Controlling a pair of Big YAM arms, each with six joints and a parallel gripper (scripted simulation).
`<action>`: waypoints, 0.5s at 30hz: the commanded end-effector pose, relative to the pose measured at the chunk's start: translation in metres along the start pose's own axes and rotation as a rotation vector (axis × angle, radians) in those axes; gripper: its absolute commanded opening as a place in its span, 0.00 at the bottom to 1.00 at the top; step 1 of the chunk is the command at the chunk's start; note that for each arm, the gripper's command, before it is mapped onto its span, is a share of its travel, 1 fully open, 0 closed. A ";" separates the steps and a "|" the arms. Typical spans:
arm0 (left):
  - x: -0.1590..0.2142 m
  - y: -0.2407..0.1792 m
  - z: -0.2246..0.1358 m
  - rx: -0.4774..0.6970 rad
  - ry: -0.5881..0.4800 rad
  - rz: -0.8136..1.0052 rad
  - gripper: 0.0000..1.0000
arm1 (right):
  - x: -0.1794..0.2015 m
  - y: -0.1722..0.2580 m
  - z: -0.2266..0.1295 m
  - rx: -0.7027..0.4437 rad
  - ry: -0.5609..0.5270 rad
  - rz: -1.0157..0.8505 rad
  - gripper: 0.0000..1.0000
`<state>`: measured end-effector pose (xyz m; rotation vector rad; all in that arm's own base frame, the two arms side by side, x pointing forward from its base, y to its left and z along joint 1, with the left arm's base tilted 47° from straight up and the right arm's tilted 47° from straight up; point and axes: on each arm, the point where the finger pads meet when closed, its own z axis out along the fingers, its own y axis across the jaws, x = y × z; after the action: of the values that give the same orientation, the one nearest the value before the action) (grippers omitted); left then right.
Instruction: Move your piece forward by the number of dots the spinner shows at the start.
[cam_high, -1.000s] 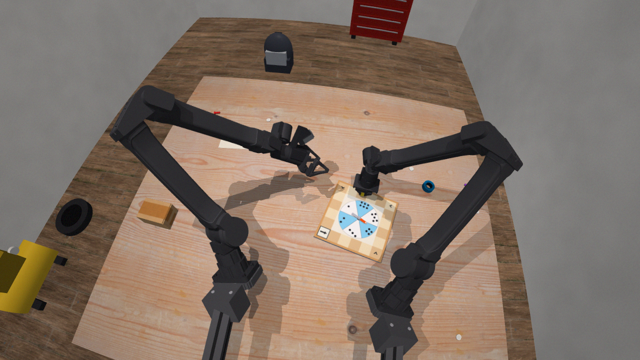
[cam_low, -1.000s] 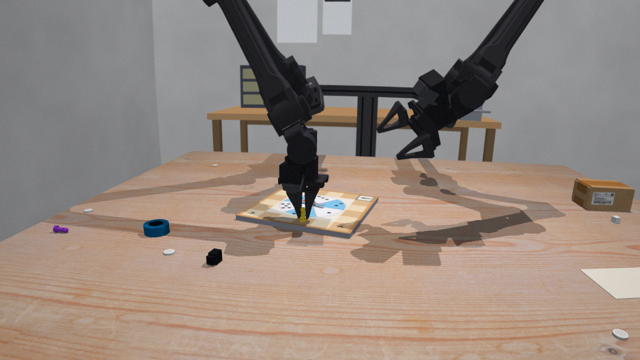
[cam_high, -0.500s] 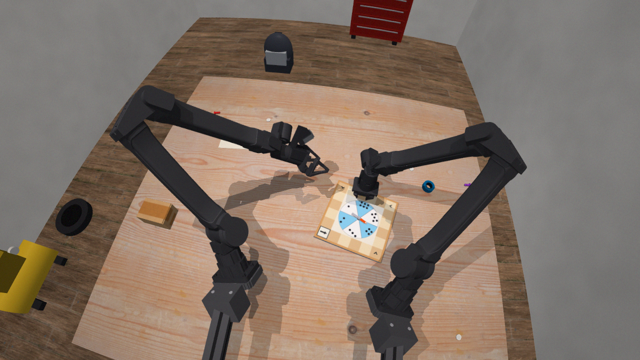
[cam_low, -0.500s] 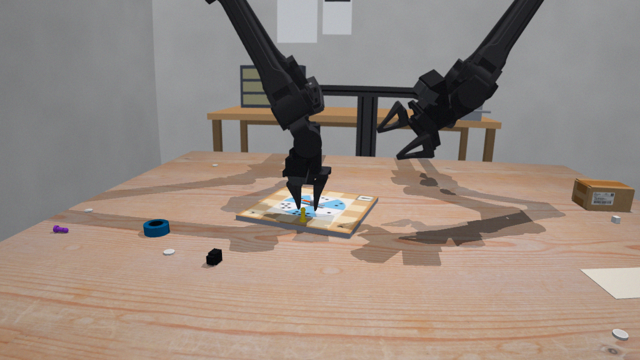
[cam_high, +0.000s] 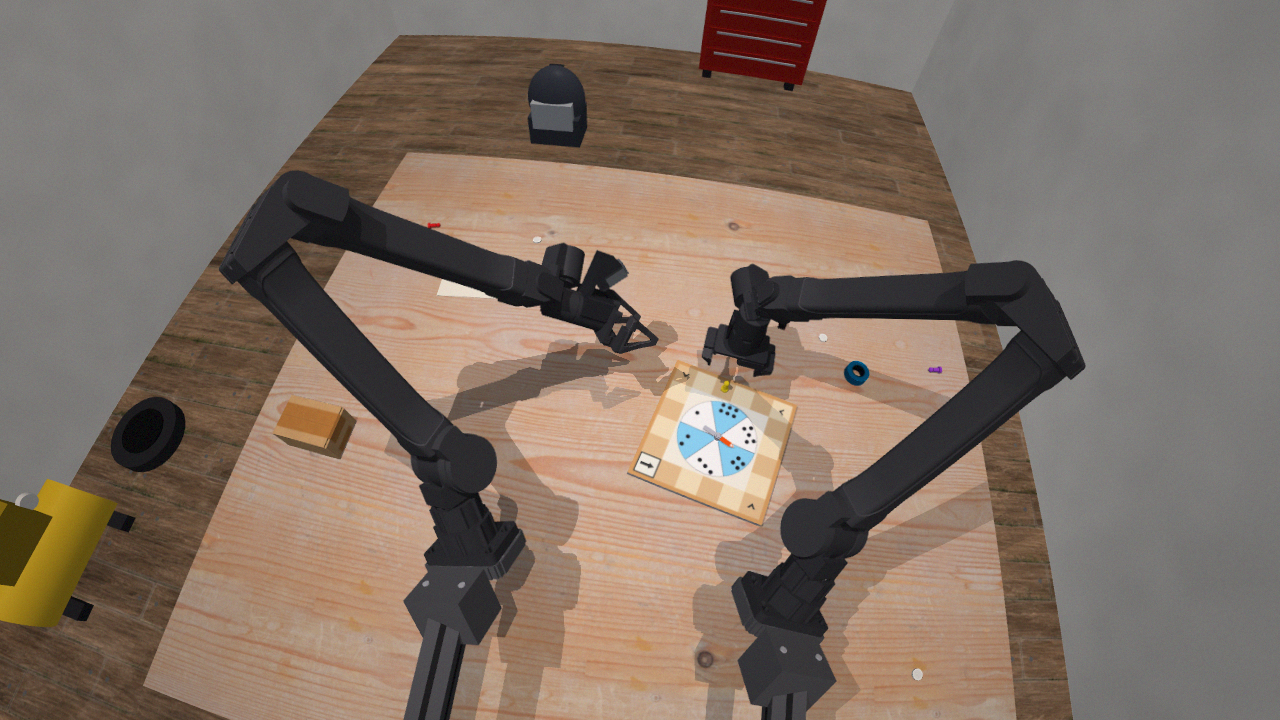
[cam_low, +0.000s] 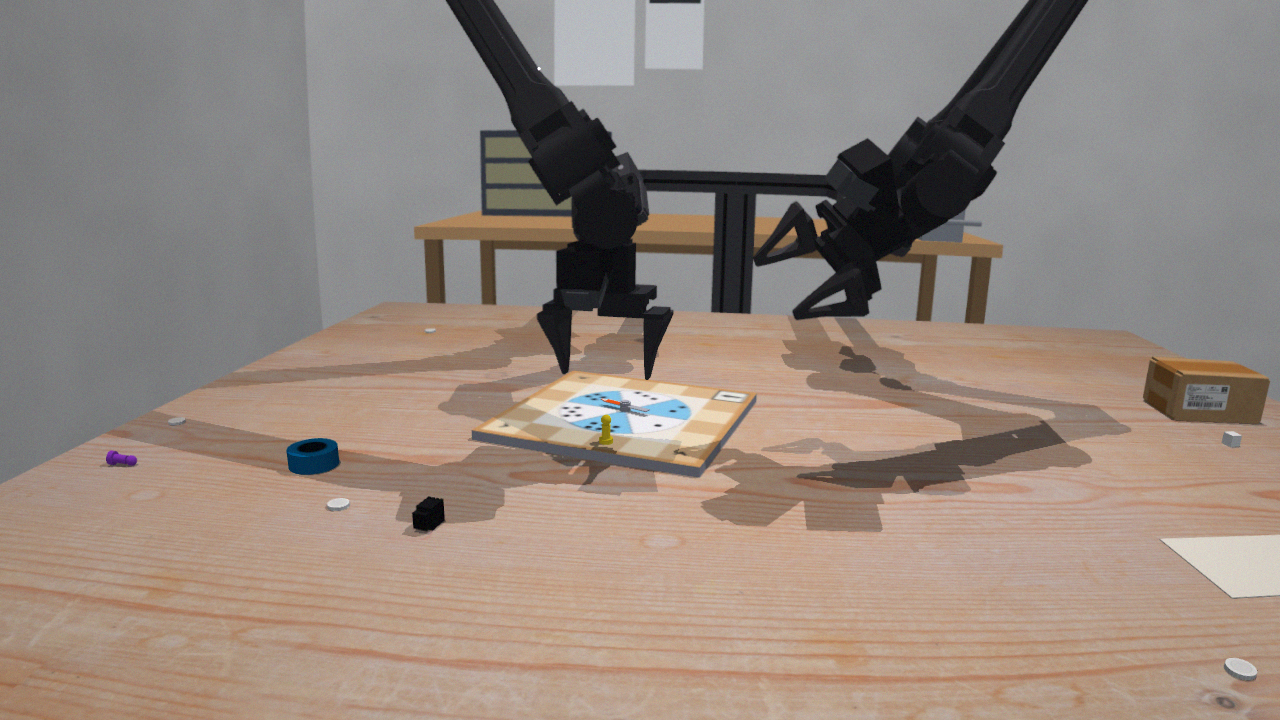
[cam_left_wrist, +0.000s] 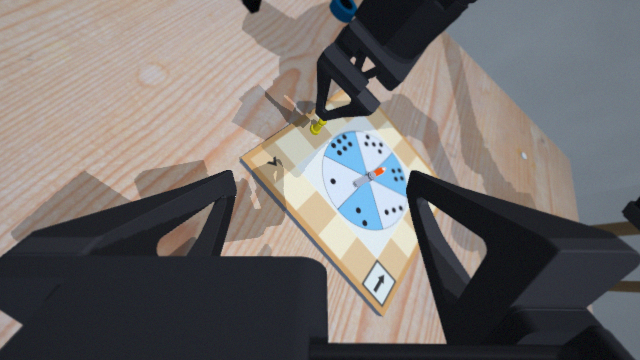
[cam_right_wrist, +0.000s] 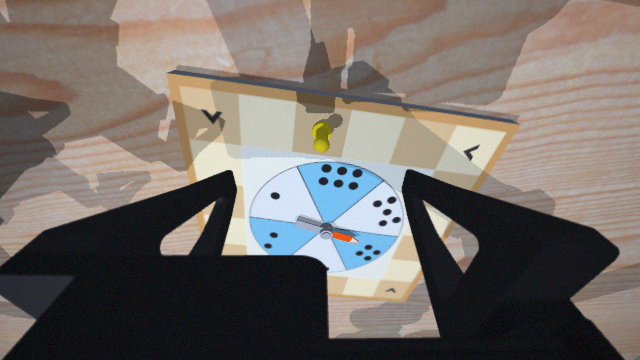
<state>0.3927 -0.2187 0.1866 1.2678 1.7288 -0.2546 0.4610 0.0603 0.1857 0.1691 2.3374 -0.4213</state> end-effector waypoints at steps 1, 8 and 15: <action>-0.004 0.006 0.001 -0.006 0.000 0.008 1.00 | -0.024 0.004 -0.022 -0.018 -0.063 0.007 1.00; -0.015 0.004 0.000 0.004 -0.050 -0.020 1.00 | -0.014 0.004 -0.019 -0.012 -0.211 -0.018 1.00; -0.033 0.000 -0.003 0.043 -0.130 -0.076 1.00 | -0.005 0.002 -0.013 0.004 -0.349 -0.022 1.00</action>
<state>0.3868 -0.2286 0.1913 1.2551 1.7089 -0.3523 0.4545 0.0616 0.1875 0.1339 2.1375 -0.4391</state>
